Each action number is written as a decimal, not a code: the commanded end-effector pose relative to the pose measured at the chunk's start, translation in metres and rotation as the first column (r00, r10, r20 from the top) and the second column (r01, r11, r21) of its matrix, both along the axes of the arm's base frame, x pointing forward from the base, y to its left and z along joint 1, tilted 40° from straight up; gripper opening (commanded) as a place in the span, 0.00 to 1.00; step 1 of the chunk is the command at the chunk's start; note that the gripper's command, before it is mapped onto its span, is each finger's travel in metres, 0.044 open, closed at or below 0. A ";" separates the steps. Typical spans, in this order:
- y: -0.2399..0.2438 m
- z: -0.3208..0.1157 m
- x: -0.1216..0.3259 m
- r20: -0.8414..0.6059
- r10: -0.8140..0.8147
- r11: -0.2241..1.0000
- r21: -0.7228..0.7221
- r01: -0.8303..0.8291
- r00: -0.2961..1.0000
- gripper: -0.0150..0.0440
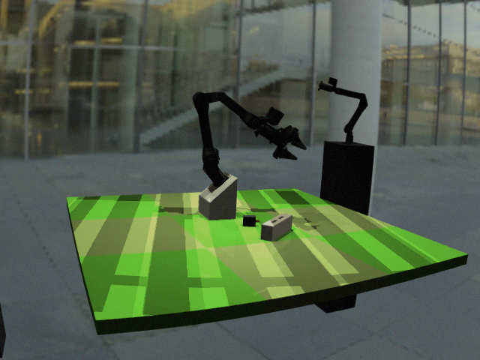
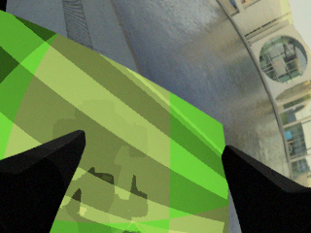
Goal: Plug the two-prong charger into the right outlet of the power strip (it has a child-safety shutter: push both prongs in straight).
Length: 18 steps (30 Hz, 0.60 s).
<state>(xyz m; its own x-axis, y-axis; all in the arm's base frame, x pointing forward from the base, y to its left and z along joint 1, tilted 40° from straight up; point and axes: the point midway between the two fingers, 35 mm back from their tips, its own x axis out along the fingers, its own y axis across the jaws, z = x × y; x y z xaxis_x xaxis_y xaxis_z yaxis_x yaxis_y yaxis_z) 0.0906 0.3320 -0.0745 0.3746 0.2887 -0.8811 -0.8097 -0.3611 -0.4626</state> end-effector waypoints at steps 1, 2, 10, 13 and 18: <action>-0.015 -0.002 0.018 0.008 -0.065 0.997 -0.045 0.065 0.998 1.00; -0.019 -0.003 0.022 0.010 -0.078 0.995 -0.055 0.079 0.997 1.00; -0.049 -0.007 0.052 0.030 -0.189 0.971 -0.142 0.192 0.981 1.00; -0.061 -0.008 0.062 0.038 -0.229 0.957 -0.174 0.232 0.973 1.00; -0.082 -0.009 0.077 0.052 -0.294 0.927 -0.226 0.298 0.955 1.00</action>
